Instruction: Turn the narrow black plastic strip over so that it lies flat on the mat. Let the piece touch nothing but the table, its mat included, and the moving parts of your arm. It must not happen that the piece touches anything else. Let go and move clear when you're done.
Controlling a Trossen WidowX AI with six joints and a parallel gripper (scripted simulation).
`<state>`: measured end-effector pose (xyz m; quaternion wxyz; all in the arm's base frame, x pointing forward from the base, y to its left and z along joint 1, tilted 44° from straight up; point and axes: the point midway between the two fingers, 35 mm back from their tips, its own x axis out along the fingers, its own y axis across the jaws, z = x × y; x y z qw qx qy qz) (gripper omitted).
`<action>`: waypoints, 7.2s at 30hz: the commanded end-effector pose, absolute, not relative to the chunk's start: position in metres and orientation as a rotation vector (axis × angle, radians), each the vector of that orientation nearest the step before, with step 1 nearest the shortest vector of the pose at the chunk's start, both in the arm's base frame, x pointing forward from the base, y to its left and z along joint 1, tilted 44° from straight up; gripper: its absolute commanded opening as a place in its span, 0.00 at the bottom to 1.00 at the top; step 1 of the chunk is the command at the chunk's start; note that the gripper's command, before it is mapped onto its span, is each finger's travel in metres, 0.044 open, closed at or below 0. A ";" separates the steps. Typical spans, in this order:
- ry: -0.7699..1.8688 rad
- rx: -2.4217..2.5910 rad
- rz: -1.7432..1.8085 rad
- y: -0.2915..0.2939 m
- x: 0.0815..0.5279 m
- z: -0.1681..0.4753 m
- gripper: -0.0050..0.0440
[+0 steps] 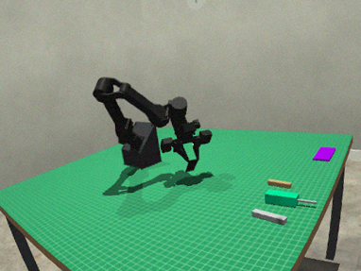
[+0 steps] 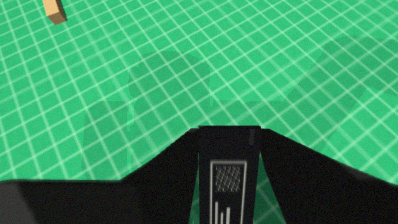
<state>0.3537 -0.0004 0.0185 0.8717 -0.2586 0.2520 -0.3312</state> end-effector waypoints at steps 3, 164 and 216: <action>0.501 -0.516 -0.697 0.002 0.359 0.027 0.43; 0.724 -0.447 -0.758 0.017 0.322 0.012 0.43; 0.829 -0.410 -0.788 0.018 0.304 0.001 0.43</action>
